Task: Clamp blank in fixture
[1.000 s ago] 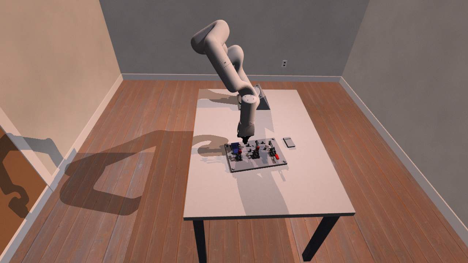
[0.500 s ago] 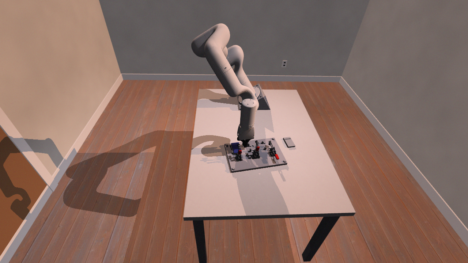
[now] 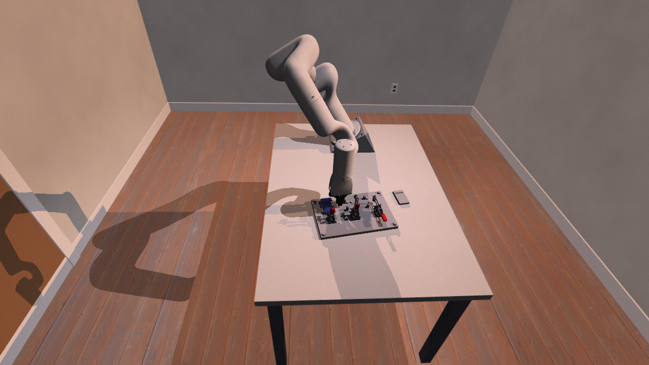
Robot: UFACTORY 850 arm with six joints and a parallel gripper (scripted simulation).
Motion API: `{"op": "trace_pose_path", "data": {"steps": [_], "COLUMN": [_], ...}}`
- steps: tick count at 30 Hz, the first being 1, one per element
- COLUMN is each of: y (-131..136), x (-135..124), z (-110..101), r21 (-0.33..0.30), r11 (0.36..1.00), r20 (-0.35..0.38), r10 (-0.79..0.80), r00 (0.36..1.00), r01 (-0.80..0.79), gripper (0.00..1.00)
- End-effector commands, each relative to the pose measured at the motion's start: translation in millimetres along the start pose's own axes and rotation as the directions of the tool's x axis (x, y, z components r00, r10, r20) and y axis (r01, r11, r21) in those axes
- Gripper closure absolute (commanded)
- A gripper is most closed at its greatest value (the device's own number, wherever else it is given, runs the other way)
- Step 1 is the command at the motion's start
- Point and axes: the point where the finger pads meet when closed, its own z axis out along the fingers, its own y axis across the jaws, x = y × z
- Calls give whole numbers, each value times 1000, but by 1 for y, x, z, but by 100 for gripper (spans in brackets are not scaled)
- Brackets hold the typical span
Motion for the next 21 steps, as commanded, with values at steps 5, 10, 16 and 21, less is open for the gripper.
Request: {"op": "trace_pose_path", "data": {"steps": [5, 10, 16, 21], "y": [0, 0, 0, 0], "x": [1, 2, 2, 2], "z": [1, 3, 4, 4], "r21": [0, 0, 0, 0], "r11": [1000, 1000, 1000, 1000], "r20": [-2, -2, -2, -2], "r10": [0, 0, 0, 0], "r00": [1000, 1000, 1000, 1000], "r01": [0, 0, 0, 0], "gripper": [100, 100, 100, 100]}}
